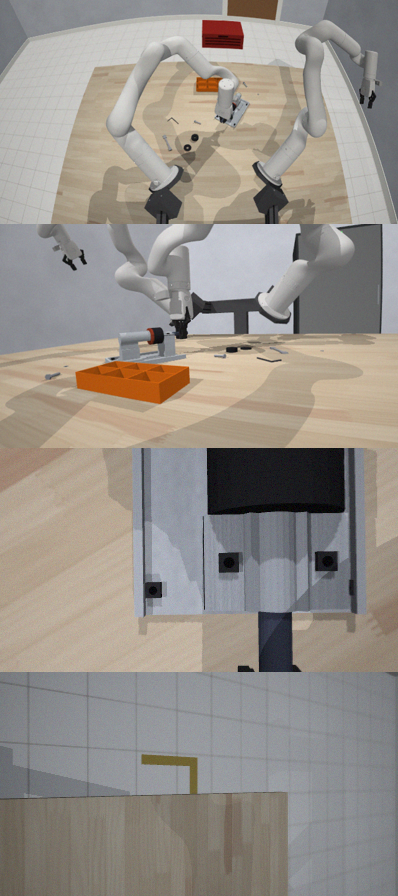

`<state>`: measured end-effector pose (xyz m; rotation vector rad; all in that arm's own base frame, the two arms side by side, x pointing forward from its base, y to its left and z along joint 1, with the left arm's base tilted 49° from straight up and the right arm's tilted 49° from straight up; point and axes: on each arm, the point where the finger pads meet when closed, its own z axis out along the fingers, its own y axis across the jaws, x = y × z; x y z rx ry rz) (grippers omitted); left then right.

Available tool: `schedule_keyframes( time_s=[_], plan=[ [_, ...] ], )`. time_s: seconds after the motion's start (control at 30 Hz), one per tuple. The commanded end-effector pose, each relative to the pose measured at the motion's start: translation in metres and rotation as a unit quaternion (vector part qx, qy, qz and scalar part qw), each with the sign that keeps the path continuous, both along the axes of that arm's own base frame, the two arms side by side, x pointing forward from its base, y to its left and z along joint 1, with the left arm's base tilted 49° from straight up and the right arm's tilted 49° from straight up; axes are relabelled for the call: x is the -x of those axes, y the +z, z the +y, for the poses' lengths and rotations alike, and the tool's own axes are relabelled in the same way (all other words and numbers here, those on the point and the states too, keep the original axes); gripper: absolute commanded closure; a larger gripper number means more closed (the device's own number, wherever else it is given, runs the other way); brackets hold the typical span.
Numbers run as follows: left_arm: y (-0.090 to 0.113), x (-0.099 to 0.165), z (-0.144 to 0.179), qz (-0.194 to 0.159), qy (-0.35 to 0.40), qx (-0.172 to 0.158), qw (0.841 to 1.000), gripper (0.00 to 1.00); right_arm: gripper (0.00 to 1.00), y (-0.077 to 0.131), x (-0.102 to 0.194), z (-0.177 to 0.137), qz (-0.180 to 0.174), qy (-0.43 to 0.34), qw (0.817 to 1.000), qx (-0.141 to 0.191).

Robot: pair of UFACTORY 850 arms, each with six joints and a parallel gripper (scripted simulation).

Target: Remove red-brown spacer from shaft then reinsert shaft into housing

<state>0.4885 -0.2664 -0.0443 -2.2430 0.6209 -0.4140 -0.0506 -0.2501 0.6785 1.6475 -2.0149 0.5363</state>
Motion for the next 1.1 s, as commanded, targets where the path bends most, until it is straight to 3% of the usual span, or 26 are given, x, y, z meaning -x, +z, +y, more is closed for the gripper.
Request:
schedule_keyframes(
  time_s=[0.0,1.07],
  plan=[
    [0.0004,0.0006,-0.0004,0.0,0.0,0.001,1.0,1.0,0.0,0.0006,0.0,0.0001,0.0,0.0,1.0,0.001],
    [-0.0001,0.0044,0.0021,0.0,0.0,0.001,1.0,1.0,0.0,0.0006,0.0,0.0001,0.0,0.0,1.0,0.001]
  ],
)
